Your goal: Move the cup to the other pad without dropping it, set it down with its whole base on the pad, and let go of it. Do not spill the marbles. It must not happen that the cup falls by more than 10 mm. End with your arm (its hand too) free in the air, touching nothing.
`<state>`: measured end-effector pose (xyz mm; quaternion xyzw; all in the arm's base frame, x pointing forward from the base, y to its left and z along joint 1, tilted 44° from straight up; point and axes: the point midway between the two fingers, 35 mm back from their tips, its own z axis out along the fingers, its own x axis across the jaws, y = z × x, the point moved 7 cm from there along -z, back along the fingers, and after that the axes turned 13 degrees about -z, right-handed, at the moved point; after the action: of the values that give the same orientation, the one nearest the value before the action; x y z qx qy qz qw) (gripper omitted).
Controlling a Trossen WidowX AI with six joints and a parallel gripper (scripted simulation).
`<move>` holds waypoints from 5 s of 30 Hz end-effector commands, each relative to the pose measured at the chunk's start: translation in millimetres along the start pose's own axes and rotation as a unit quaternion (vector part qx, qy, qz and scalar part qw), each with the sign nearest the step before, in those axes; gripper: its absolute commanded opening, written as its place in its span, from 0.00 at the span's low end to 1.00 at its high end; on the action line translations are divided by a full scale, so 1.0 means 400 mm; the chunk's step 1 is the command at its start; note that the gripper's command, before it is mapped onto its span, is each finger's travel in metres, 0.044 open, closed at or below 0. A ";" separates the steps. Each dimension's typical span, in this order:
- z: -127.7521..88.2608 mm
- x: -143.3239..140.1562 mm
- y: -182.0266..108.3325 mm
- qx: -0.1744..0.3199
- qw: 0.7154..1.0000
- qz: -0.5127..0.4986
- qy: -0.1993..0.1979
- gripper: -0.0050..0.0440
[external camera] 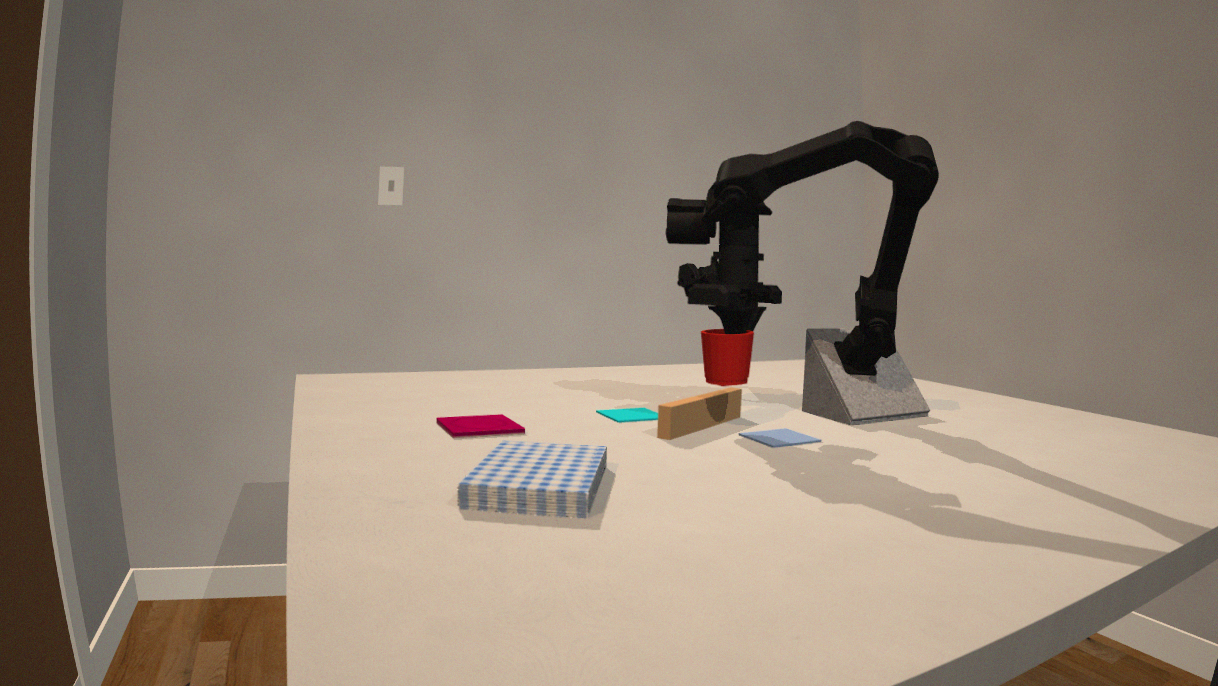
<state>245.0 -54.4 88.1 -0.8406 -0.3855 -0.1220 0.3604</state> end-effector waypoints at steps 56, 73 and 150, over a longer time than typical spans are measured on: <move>-0.028 -0.039 0.245 -0.013 1.000 -0.009 0.000 0.10; -0.034 -0.052 0.307 -0.014 1.000 -0.009 0.000 0.10; 0.125 -0.066 0.381 -0.017 1.000 -0.015 -0.001 0.25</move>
<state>331.1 -99.1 -45.2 -0.8401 -0.3919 -0.1249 0.3537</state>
